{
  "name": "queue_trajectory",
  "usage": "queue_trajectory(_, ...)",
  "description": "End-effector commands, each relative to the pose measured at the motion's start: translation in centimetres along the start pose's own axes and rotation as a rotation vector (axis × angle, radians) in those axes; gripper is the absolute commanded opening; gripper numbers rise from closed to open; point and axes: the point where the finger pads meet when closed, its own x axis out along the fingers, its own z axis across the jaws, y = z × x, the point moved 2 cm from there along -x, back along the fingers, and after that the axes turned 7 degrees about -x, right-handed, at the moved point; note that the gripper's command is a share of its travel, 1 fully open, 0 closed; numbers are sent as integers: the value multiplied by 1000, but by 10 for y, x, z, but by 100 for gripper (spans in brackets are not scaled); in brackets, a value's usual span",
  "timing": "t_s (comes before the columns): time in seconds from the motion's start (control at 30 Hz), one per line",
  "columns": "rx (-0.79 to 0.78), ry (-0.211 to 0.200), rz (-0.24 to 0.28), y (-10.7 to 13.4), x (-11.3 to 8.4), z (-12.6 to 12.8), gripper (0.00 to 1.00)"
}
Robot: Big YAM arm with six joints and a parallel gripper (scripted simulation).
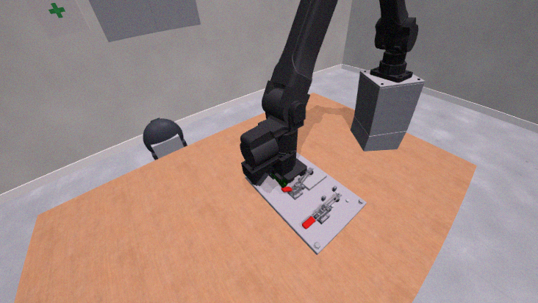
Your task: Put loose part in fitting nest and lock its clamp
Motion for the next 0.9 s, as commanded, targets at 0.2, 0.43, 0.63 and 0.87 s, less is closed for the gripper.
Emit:
queue_trajectory(0.2,3,2,-24,-1,-8,7,0)
queue_trajectory(0.43,3,2,-22,-3,-8,7,0)
queue_trajectory(0.63,2,1,-21,-2,-16,6,0)
queue_trajectory(0.87,2,0,-5,3,-15,7,0)
